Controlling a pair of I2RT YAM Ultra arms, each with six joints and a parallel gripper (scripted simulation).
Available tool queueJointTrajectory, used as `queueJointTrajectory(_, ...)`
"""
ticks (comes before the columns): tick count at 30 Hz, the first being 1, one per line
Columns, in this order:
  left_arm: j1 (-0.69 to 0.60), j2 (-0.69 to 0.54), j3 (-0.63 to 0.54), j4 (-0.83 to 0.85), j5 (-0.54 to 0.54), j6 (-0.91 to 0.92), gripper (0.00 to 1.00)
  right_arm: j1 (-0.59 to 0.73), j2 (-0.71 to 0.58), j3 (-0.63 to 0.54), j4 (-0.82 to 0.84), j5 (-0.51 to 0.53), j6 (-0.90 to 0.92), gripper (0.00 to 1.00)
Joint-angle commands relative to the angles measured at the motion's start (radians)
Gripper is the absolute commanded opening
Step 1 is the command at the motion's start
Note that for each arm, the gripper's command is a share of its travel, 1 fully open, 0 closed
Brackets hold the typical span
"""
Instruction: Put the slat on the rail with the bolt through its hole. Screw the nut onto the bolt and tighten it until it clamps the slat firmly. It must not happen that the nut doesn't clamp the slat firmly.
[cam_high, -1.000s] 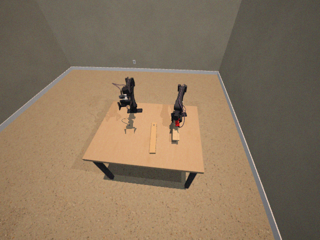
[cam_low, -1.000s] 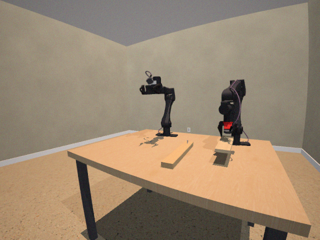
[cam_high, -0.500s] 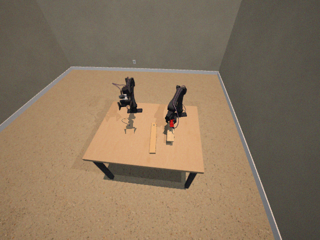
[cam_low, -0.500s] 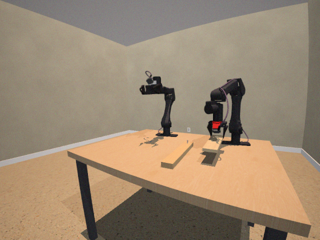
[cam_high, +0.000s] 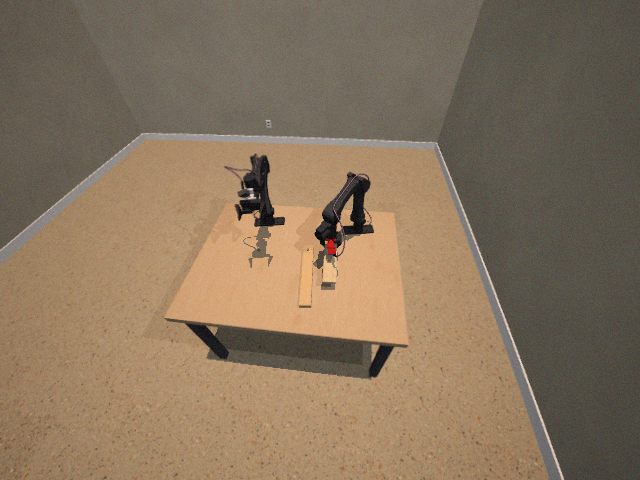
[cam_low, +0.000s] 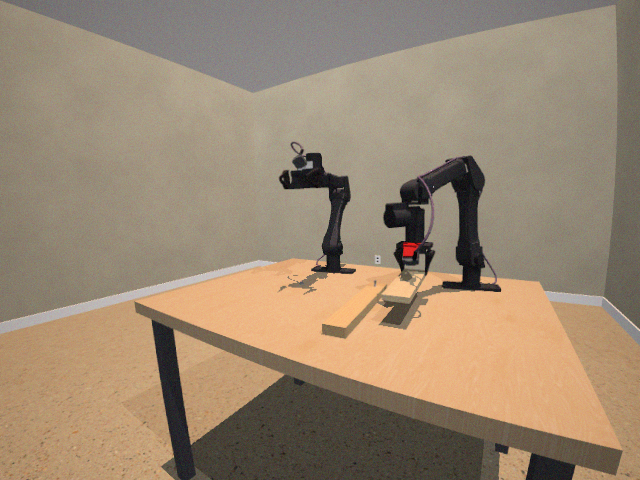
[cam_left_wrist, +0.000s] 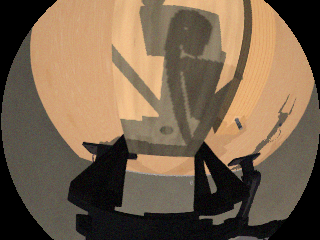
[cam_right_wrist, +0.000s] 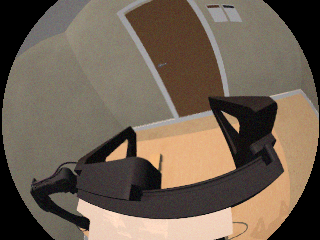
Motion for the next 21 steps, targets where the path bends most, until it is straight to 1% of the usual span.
queueJointTrajectory(1,-0.051,0.028,0.057,0.028,-0.012,-0.086,0.72,-0.001,-0.011,0.01,0.028,0.007,0.003,1.0)
queueJointTrajectory(9,-0.165,0.098,0.123,0.031,-0.012,-0.204,0.72,-0.001,-0.011,0.01,0.028,0.007,0.003,1.0)
queueJointTrajectory(11,-0.165,0.098,0.123,0.031,-0.012,-0.204,0.72,-0.001,-0.011,0.01,0.028,0.007,0.003,1.0)
queueJointTrajectory(21,-0.3,0.18,0.201,0.036,-0.013,-0.345,0.72,-0.001,-0.011,0.01,0.028,0.007,0.003,1.0)
